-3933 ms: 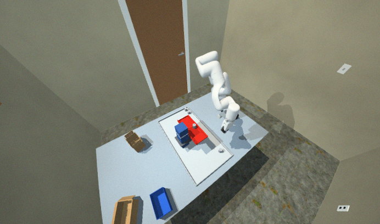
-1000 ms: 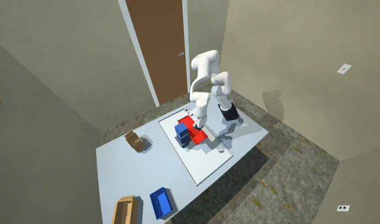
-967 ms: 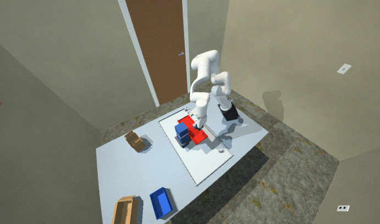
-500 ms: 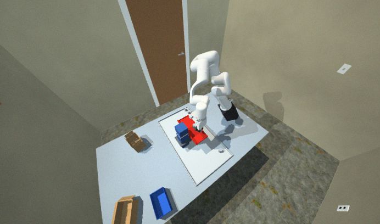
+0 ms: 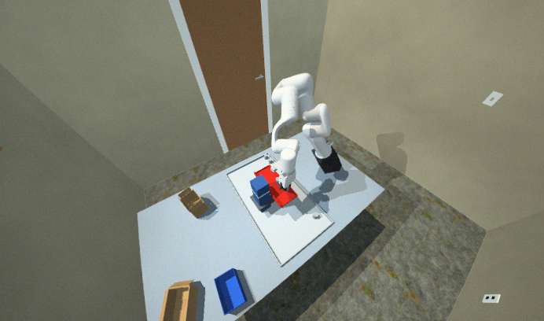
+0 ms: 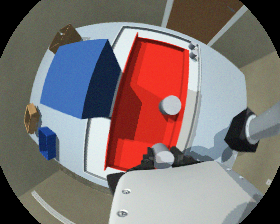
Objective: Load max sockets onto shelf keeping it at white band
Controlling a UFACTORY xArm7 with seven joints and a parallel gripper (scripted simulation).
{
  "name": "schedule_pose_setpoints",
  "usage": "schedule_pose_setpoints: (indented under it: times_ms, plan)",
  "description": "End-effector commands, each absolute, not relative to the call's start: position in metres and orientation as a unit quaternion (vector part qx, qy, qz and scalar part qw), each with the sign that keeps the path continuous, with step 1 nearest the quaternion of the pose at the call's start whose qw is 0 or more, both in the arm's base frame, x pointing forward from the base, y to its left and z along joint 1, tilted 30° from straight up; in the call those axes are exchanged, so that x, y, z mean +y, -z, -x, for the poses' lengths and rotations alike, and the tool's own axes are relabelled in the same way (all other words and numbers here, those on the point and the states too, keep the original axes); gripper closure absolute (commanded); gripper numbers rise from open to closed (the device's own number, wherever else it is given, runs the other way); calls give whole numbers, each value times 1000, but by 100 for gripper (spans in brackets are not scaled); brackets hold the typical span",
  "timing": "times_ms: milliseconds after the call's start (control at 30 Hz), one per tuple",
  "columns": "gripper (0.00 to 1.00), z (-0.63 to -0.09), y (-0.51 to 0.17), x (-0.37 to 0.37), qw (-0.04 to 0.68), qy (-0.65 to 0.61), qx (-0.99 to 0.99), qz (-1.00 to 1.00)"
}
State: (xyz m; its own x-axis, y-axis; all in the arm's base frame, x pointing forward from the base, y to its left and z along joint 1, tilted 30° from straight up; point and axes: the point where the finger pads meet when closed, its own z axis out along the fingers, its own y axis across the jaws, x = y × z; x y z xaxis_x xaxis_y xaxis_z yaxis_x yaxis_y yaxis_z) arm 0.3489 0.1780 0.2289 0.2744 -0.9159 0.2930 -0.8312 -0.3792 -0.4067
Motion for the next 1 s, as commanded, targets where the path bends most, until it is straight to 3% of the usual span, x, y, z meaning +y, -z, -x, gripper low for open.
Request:
schedule_pose_setpoints:
  times_ms: [0,967]
  plan:
    - [100,-351,-228,179,89,246,550,793]
    - [100,-354,-222,178,89,246,550,793]
